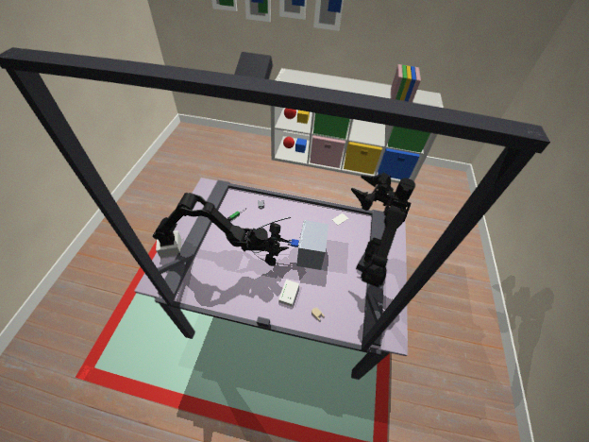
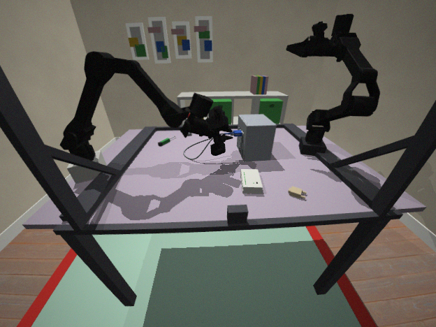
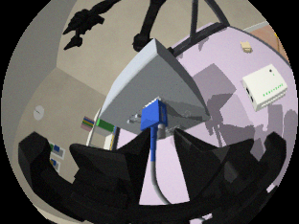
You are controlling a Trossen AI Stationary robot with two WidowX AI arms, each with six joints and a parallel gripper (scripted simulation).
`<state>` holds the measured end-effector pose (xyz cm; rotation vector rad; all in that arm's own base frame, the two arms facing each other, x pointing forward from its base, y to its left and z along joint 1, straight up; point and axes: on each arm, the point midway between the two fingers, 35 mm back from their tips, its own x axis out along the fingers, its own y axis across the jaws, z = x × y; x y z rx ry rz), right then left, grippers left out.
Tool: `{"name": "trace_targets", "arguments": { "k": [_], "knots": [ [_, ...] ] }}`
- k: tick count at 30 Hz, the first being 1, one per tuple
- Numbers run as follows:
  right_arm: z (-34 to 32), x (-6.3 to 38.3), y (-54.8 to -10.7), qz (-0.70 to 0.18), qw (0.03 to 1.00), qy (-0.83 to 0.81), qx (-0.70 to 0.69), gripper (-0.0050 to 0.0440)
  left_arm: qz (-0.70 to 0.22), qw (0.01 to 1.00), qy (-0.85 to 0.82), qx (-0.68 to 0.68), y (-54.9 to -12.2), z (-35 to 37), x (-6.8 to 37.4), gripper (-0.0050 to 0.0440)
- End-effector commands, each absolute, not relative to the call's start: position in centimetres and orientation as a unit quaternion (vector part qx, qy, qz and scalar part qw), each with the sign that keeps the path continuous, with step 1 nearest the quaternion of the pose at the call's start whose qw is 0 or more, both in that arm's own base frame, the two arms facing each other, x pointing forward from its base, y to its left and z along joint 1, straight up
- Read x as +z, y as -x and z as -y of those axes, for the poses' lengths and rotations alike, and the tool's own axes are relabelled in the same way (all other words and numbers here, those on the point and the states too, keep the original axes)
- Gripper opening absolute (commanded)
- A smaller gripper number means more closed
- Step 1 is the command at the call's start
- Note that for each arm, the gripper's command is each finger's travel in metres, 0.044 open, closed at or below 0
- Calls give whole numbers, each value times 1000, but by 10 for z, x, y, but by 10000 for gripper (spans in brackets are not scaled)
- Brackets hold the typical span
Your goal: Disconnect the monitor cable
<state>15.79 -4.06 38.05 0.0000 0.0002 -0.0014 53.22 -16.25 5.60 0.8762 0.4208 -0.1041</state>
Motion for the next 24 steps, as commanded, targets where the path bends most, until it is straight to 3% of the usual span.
{"name": "trace_targets", "arguments": {
  "k": [1,11,24],
  "knots": [
    [39,383,-158,1,1000,3,0,440,-189,889,-413,-47,-535,164,72,192],
    [39,383,-158,1,1000,3,0,440,-189,889,-413,-47,-535,164,72,432],
    [39,383,-158,1,1000,3,0,440,-178,880,-438,-39,-537,165,70,440]
  ]
}}
